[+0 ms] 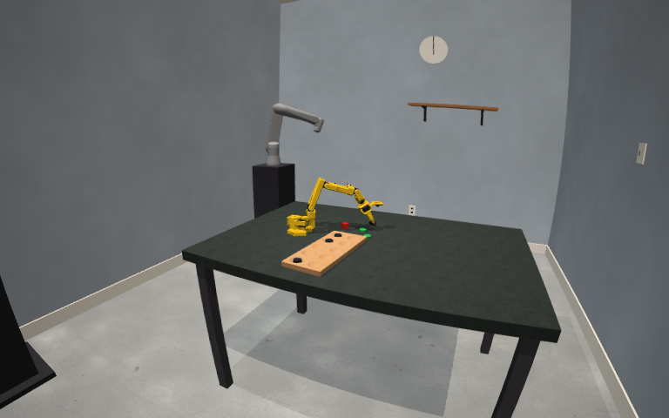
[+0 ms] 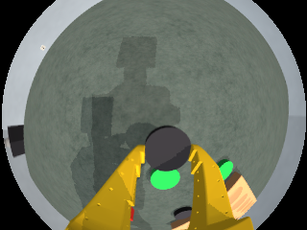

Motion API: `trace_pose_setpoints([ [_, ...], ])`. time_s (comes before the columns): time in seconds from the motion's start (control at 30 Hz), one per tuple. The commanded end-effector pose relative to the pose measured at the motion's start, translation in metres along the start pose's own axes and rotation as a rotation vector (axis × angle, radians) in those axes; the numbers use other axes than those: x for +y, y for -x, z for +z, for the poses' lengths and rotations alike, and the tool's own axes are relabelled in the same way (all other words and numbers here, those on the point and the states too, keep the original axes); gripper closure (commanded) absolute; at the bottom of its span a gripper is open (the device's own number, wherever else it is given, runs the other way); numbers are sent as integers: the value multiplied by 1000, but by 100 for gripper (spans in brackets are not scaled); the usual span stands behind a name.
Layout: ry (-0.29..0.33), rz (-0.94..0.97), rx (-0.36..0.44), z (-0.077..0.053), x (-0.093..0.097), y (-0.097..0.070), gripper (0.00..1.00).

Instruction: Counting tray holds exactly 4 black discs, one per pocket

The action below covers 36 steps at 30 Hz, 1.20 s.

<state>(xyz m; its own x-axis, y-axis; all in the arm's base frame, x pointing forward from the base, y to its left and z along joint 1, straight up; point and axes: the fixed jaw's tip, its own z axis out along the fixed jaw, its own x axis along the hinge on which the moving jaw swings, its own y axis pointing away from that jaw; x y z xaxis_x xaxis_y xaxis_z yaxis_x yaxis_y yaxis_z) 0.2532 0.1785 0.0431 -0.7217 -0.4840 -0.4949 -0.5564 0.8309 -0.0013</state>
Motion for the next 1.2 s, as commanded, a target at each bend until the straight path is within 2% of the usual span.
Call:
trace_pose_setpoints([
  [0.0,-1,1,-77,-13,-1,18,100],
  [0.77,-6,8,-77,-13,-4,17,100],
  [1.17,-20,31,-77,-15,-12,16,100],
])
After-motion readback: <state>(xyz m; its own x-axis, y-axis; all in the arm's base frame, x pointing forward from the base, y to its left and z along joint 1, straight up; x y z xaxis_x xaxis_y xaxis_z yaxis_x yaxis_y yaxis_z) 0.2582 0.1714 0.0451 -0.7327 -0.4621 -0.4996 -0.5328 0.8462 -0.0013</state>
